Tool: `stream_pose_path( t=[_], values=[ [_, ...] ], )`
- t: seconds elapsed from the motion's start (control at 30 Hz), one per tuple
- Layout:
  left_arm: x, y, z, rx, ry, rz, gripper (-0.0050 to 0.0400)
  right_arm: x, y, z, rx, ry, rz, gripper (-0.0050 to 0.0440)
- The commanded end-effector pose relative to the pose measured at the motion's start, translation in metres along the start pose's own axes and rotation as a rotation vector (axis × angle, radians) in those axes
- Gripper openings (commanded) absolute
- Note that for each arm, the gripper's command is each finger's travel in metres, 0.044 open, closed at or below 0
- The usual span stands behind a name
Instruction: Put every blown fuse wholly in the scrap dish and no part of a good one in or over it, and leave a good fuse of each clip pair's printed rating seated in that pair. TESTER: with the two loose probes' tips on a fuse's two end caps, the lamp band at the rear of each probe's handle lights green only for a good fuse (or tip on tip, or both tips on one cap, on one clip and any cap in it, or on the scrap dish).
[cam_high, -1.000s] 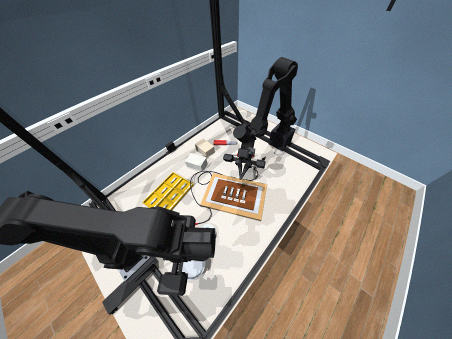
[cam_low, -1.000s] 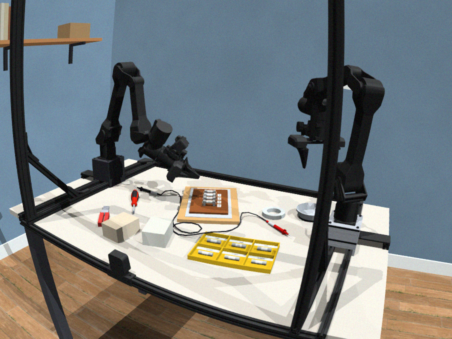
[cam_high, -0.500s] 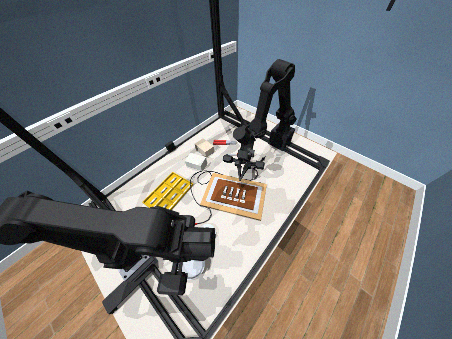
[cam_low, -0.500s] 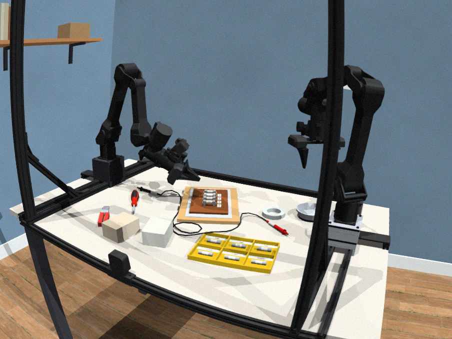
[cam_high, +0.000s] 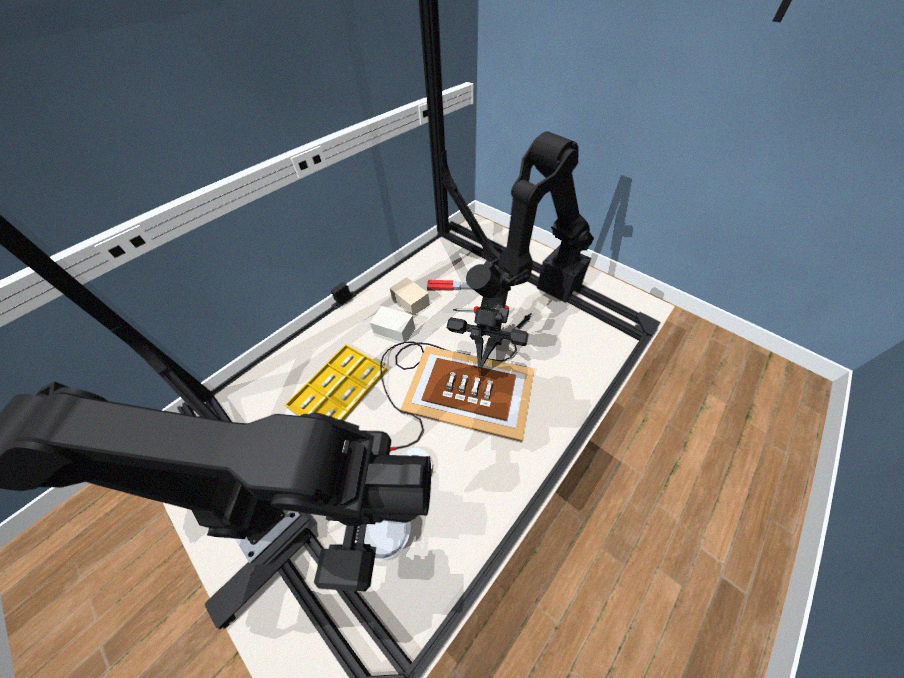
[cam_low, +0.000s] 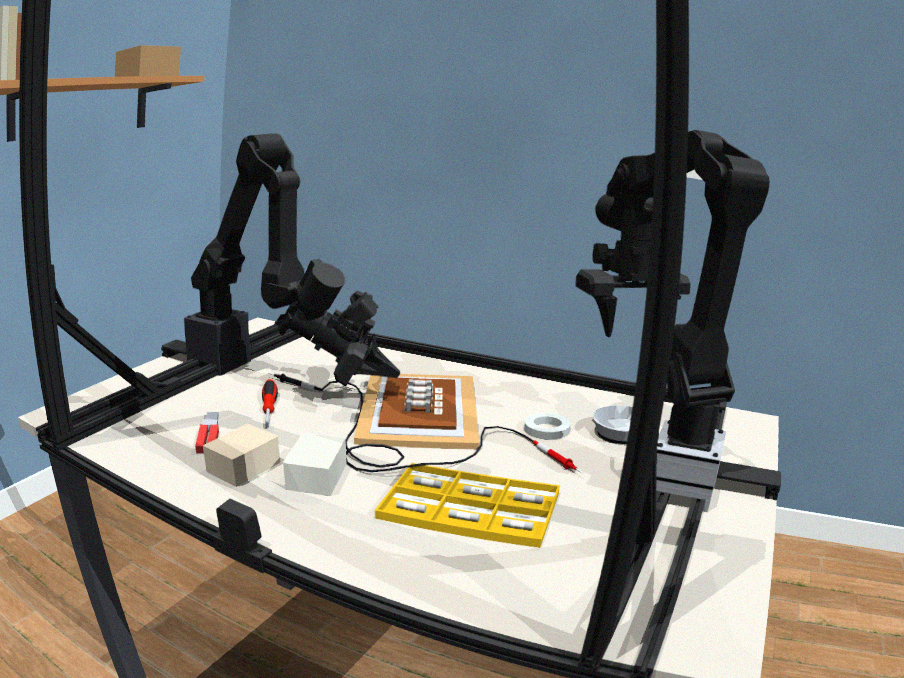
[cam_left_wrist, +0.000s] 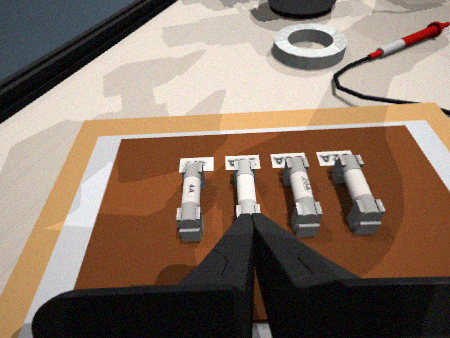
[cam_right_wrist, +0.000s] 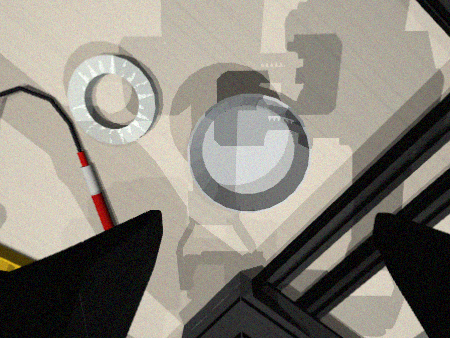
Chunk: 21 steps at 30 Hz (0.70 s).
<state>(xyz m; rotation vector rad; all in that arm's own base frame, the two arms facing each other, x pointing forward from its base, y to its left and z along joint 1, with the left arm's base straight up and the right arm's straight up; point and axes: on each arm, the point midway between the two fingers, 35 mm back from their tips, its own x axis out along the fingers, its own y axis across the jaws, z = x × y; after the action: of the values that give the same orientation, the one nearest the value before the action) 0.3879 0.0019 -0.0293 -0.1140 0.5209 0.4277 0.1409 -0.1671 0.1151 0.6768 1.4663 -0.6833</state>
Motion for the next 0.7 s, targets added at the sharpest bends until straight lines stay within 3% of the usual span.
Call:
stream_pose_path(
  t=[0.0, 0.67],
  values=[
    [0.003, -0.003, 0.004, -0.007, -0.018, -0.004, -0.0050, -0.005, 0.000, 0.003, -0.001, -0.019, 0.006, 0.0400],
    [0.012, -0.003, -0.012, -0.006, -0.017, -0.004, -0.0050, -0.005, 0.000, 0.003, -0.001, -0.019, 0.006, 0.0400]
  ],
)
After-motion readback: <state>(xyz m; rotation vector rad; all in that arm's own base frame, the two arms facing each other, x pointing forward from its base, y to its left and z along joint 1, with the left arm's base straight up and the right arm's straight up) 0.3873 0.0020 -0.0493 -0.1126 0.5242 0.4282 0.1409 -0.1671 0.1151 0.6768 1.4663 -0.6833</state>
